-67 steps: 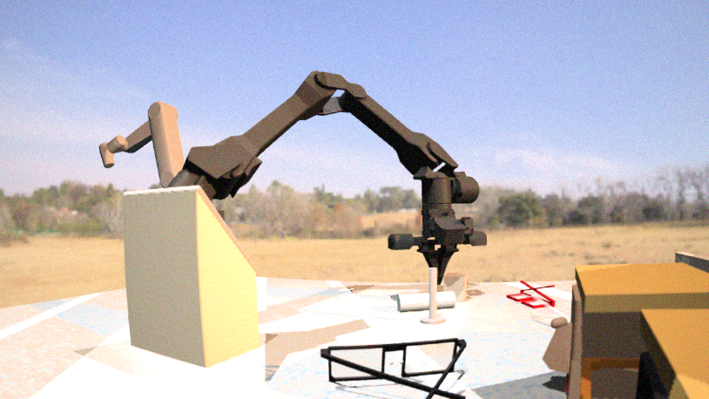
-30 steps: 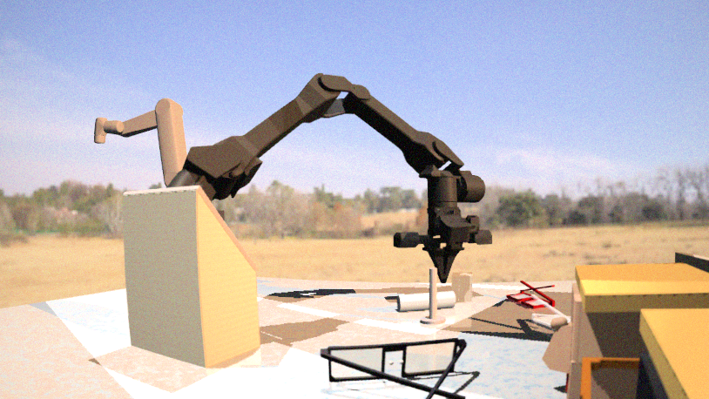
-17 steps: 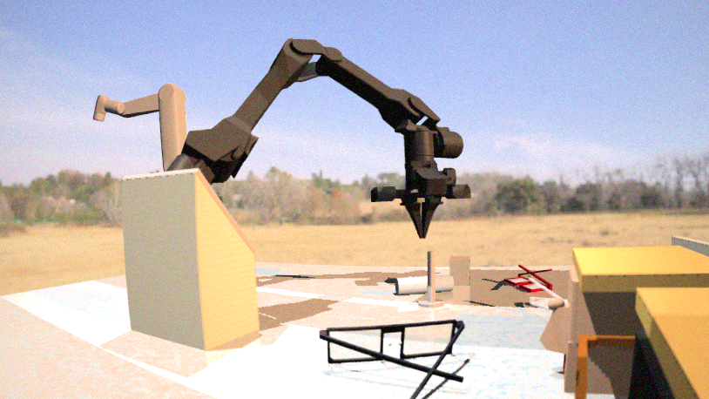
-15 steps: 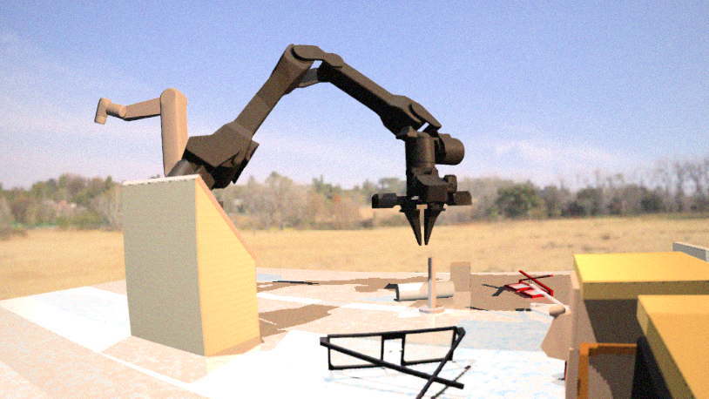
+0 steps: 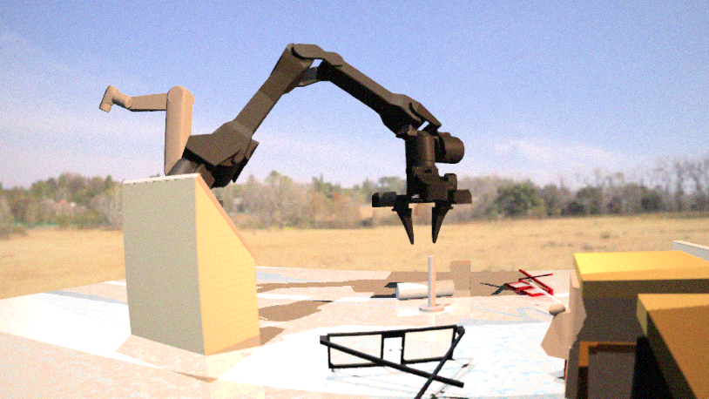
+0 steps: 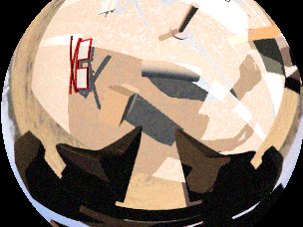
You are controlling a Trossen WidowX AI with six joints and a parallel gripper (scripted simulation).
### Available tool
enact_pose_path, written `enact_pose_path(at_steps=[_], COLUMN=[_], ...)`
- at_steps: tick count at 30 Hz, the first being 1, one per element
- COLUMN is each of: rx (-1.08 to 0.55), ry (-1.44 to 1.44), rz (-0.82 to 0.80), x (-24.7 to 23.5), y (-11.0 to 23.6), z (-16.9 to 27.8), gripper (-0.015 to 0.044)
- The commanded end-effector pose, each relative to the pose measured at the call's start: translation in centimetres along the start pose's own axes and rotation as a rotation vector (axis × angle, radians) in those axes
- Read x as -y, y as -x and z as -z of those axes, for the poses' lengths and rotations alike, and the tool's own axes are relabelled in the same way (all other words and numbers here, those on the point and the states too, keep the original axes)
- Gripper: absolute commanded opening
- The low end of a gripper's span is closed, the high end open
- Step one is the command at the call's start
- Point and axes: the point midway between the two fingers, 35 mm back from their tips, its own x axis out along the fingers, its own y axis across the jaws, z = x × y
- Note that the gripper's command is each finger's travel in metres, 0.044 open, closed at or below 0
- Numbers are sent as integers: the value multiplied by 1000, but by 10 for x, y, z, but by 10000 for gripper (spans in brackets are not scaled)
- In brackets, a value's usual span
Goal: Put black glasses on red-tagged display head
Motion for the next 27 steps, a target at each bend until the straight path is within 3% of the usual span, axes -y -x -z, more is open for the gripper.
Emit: enact_pose_path(at_steps=[1, 4, 11, 14, 22, 27], rx=[-1, 12, 84, 142, 163, 147], ry=[1, 58, 351, 280, 468, 699], rz=[-2, 1, 11, -11, 46, 105], x=[0, -4, -26, -31, -20, 4], y=[0, -5, -21, -8, -12, -15], z=[0, -14, -110, -144, -208, -273], gripper=[200, 200, 200, 200, 200, 200])
